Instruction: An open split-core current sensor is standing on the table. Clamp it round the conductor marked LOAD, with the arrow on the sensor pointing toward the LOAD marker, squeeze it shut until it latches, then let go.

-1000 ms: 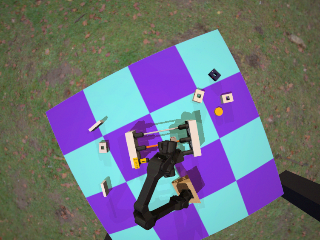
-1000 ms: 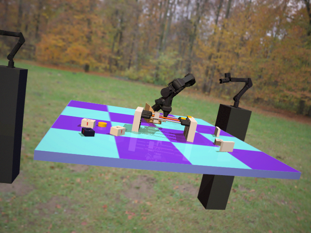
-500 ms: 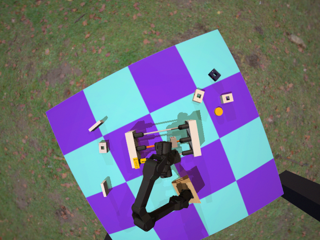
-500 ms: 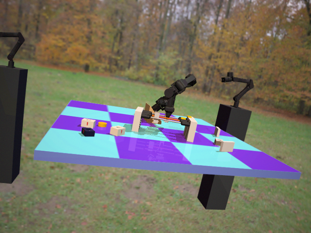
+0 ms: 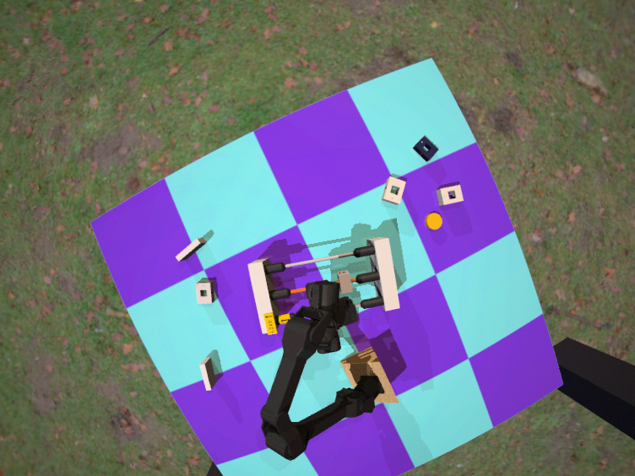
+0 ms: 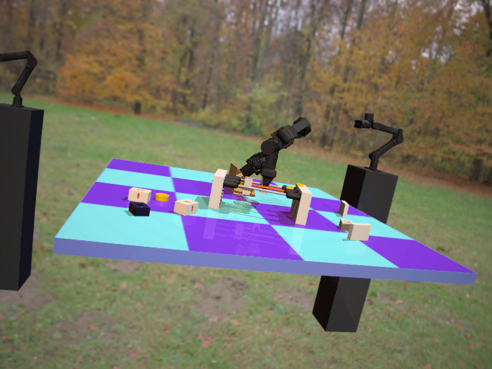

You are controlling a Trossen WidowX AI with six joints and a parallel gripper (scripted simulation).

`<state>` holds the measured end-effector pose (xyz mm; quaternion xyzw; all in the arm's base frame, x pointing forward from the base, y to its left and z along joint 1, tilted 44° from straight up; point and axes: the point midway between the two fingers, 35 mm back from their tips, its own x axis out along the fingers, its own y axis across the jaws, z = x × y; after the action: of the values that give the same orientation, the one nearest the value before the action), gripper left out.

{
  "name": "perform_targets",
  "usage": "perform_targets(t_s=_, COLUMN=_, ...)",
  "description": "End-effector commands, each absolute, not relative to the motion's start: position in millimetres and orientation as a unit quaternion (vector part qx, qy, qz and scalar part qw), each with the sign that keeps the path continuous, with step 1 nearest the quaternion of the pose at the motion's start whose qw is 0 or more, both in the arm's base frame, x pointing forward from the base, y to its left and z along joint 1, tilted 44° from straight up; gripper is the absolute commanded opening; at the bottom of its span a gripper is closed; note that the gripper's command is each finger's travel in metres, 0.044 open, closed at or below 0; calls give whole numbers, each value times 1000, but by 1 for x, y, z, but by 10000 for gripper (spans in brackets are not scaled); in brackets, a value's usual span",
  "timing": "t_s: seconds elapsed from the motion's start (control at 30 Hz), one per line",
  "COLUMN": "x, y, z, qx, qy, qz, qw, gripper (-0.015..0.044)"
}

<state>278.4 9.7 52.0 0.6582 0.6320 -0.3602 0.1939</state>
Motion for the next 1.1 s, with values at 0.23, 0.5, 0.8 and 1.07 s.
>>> perform_targets(t_s=0.23, x=279, y=10, z=52, qx=658, qy=632, qz=-360, qw=194, gripper=251)
perform_targets(t_s=0.5, x=279, y=10, z=52, qx=658, qy=632, qz=-360, qw=194, gripper=251)
perform_targets(t_s=0.8, x=279, y=10, z=52, qx=658, qy=632, qz=-360, qw=194, gripper=251)
perform_targets(t_s=1.07, x=279, y=10, z=52, qx=658, qy=632, qz=-360, qw=194, gripper=251)
